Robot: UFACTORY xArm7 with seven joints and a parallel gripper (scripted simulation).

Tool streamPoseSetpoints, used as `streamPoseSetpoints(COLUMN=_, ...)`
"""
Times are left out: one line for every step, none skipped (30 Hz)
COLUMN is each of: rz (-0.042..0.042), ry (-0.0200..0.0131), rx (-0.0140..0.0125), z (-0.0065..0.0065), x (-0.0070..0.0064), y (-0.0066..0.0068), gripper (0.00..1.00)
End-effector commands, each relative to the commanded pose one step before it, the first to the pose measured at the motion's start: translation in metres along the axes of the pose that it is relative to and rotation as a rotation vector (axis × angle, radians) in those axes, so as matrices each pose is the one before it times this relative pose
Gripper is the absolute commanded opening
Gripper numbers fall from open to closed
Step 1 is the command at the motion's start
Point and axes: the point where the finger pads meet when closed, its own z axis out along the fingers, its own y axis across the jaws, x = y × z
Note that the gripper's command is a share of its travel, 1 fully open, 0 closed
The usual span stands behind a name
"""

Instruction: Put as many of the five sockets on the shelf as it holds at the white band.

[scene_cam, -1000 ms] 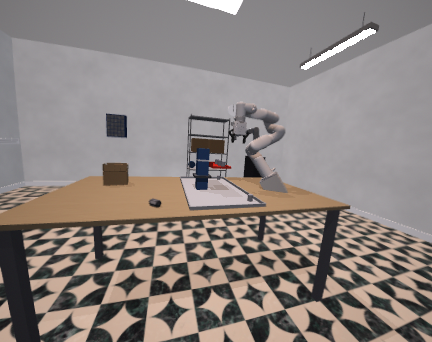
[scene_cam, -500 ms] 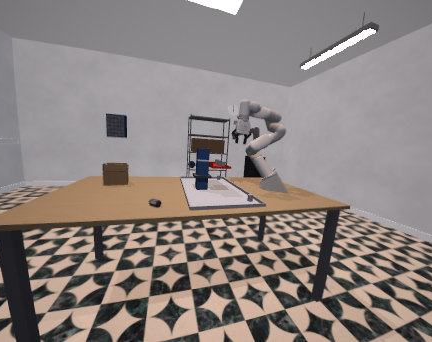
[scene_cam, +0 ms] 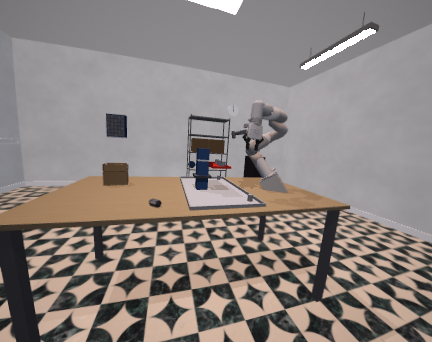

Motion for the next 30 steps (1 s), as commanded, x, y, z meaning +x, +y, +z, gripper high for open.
streamPoseSetpoints(rz=-0.0021, ry=-0.00172, rx=-0.00836, z=0.01803, x=-0.04137, y=0.00837, gripper=0.61)
streamPoseSetpoints(rz=-0.00202, ry=-0.00325, rx=-0.01592, z=0.01377, x=-0.02175, y=0.01065, gripper=0.61)
streamPoseSetpoints(rz=0.0, ry=0.0, rx=0.0, z=0.0, x=0.0, y=0.0, gripper=0.61)
streamPoseSetpoints(rz=-0.00105, ry=-0.00259, rx=-0.01515, z=0.01174, x=-0.01634, y=0.00924, gripper=0.61)
streamPoseSetpoints(rz=0.0, ry=0.0, rx=0.0, z=0.0, x=0.0, y=0.0, gripper=0.61)
streamPoseSetpoints(rz=-0.00038, ry=-0.00178, rx=-0.01199, z=0.0087, x=-0.01103, y=0.0069, gripper=0.61)
streamPoseSetpoints(rz=0.0, ry=0.0, rx=0.0, z=0.0, x=0.0, y=0.0, gripper=0.61)
streamPoseSetpoints(rz=-0.00006, ry=-0.00102, rx=-0.00755, z=0.00529, x=-0.0063, y=0.0042, gripper=0.61)
streamPoseSetpoints(rz=0.00001, ry=-0.00042, rx=-0.00325, z=0.00224, x=-0.00258, y=0.00178, gripper=0.61)
streamPoseSetpoints(rz=0.0, ry=-0.00007, rx=-0.00052, z=0.00036, x=-0.00041, y=0.00028, gripper=0.61)
streamPoseSetpoints(rz=0.0, ry=0.0, rx=0.0, z=0.0, x=0.0, y=0.0, gripper=0.61)
streamPoseSetpoints(rz=0.0, ry=0.0, rx=0.0, z=0.0, x=0.0, y=0.0, gripper=0.61)
streamPoseSetpoints(rz=0.0, ry=0.0, rx=0.0, z=0.0, x=0.0, y=0.0, gripper=0.61)
streamPoseSetpoints(rz=0.0, ry=0.0, rx=0.0, z=0.0, x=0.0, y=0.0, gripper=0.61)
streamPoseSetpoints(rz=0.0, ry=0.0, rx=0.0, z=0.0, x=0.0, y=0.0, gripper=0.61)
streamPoseSetpoints(rz=0.0, ry=0.0, rx=0.0, z=0.0, x=0.0, y=0.0, gripper=0.61)
streamPoseSetpoints(rz=0.0, ry=0.0, rx=0.0, z=0.0, x=0.0, y=0.0, gripper=0.61)
streamPoseSetpoints(rz=0.0, ry=0.0, rx=0.0, z=0.0, x=0.0, y=0.0, gripper=0.61)
streamPoseSetpoints(rz=0.0, ry=0.0, rx=0.0, z=0.0, x=0.0, y=0.0, gripper=0.61)
streamPoseSetpoints(rz=0.0, ry=0.0, rx=0.0, z=0.0, x=0.0, y=0.0, gripper=0.61)
streamPoseSetpoints(rz=0.0, ry=0.0, rx=0.0, z=0.00004, x=0.0, y=-0.00002, gripper=0.61)
streamPoseSetpoints(rz=0.0, ry=0.0, rx=-0.00002, z=0.00027, x=0.0, y=-0.00013, gripper=0.61)
streamPoseSetpoints(rz=0.00001, ry=0.0, rx=-0.00006, z=0.00068, x=-0.00001, y=-0.00032, gripper=0.61)
streamPoseSetpoints(rz=0.00003, ry=0.00001, rx=-0.00011, z=0.00124, x=-0.00001, y=-0.00059, gripper=0.61)
streamPoseSetpoints(rz=0.00006, ry=0.00002, rx=-0.00015, z=0.00191, x=0.0, y=-0.0009, gripper=0.61)
streamPoseSetpoints(rz=0.0, ry=0.0, rx=-0.00004, z=0.0026, x=-0.00002, y=-0.00123, gripper=0.61)
streamPoseSetpoints(rz=0.0, ry=0.0, rx=0.0, z=0.00336, x=-0.00002, y=-0.00159, gripper=0.61)
streamPoseSetpoints(rz=0.0, ry=0.0, rx=0.0, z=0.0, x=0.0, y=0.0, gripper=0.61)
streamPoseSetpoints(rz=0.0, ry=0.0, rx=0.0, z=0.0, x=0.0, y=0.0, gripper=0.61)
streamPoseSetpoints(rz=0.0, ry=0.0, rx=0.0, z=0.00415, x=-0.00002, y=-0.00197, gripper=0.61)
